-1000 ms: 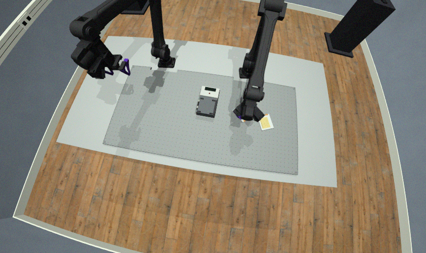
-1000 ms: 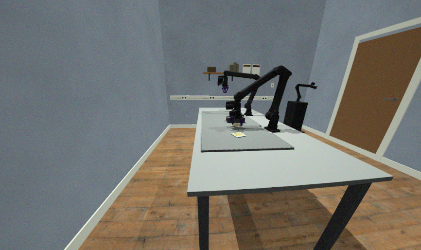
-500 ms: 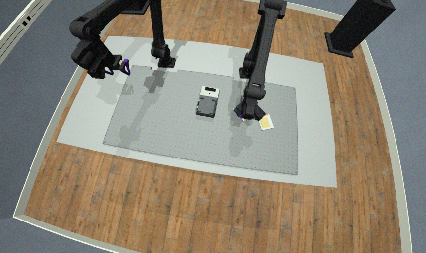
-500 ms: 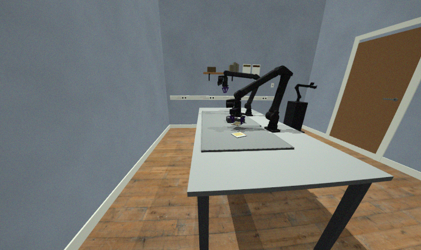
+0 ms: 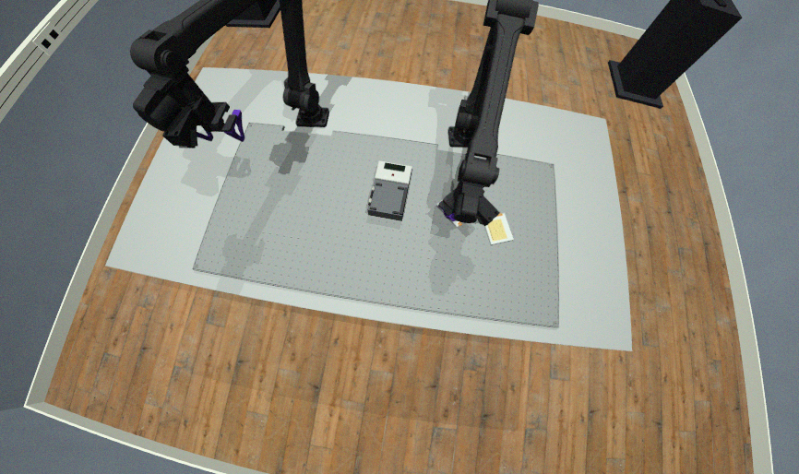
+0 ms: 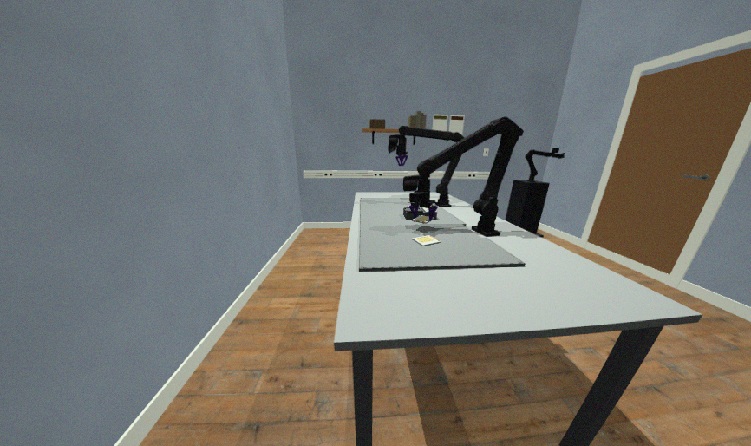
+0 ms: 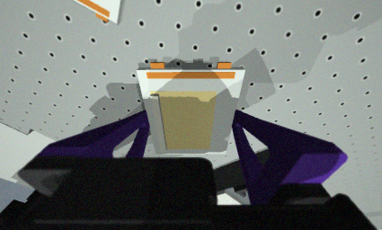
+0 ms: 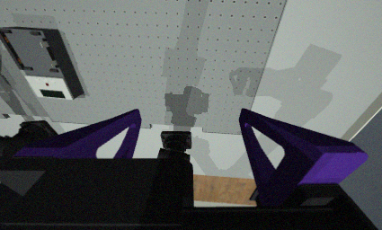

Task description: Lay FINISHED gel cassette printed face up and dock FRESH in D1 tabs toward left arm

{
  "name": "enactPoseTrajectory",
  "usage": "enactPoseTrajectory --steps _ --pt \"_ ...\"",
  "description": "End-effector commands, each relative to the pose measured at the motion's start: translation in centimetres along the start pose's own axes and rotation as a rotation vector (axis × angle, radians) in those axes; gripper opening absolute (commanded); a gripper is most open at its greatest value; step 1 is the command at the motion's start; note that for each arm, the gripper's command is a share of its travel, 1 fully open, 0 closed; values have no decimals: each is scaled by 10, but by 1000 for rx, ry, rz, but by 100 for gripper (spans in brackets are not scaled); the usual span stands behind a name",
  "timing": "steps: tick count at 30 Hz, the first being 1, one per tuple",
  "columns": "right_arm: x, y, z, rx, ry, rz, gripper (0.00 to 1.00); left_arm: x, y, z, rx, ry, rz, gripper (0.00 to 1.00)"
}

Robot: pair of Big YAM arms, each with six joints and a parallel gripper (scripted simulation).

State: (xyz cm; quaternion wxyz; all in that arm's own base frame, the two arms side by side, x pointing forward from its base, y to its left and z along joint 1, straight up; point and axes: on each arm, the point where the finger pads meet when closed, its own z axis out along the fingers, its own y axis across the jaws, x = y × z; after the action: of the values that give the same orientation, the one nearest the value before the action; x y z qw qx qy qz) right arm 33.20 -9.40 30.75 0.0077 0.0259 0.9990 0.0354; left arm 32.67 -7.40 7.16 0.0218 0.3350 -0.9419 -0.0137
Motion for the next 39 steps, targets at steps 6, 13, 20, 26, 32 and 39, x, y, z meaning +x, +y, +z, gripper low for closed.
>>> enactPoseTrajectory --steps 6,13,20,26,32,39 --pt "-10 -5 -20 2 -14 20 100 -12 -15 -22 40 -32 1 0" --pt "-10 -5 -20 2 -14 20 100 -12 -15 -22 40 -32 1 0" --pt "-10 -5 -20 2 -14 20 100 -12 -15 -22 40 -32 1 0" --pt "-10 -5 -20 2 -14 20 100 -12 -15 -22 40 -32 1 0" --pt "-10 -5 -20 2 -14 20 100 -12 -15 -22 40 -32 1 0" --pt "-10 -5 -20 2 -14 20 100 -20 -25 -36 81 -64 1 0"
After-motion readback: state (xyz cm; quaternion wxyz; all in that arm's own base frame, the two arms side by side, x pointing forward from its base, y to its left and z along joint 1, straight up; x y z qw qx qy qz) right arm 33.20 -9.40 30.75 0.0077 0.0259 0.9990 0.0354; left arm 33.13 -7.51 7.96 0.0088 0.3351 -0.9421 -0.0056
